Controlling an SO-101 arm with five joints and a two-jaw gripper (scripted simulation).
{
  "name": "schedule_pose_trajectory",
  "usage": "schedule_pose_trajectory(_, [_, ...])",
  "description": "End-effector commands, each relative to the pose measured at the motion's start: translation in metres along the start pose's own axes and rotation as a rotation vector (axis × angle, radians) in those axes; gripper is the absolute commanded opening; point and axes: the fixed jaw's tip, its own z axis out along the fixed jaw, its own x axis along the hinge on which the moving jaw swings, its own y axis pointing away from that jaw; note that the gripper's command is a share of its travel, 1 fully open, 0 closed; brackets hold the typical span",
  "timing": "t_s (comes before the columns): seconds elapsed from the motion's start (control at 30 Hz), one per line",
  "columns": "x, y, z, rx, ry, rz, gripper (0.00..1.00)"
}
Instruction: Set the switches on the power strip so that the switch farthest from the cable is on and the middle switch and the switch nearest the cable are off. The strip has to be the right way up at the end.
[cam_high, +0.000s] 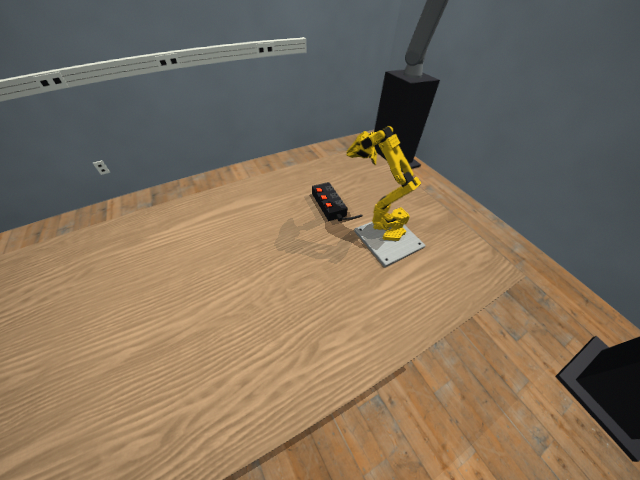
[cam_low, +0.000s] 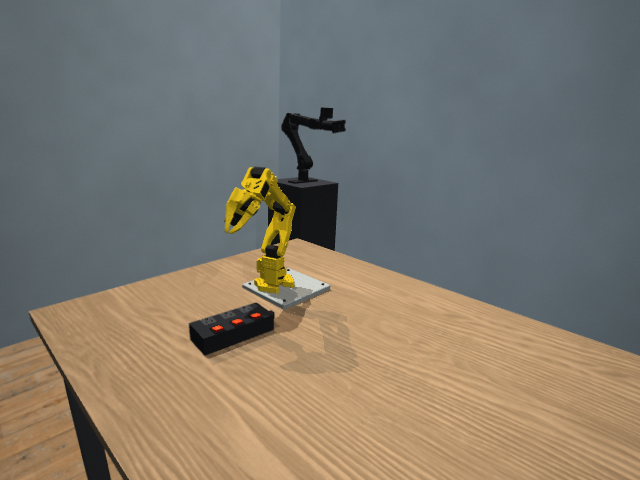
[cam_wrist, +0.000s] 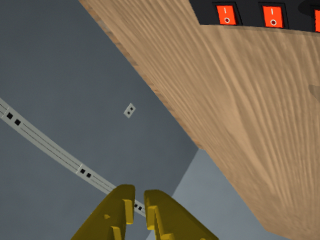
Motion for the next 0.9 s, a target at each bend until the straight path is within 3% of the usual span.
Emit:
schedule_pose_trajectory(0.0, [-0.007, -0.001, -0.001, 0.009, -0.028, -0.078, 0.0])
schedule_pose_trajectory(0.87, [-0.017, -0.001, -0.005, 0.021, -0.074, -0.316, 0.0])
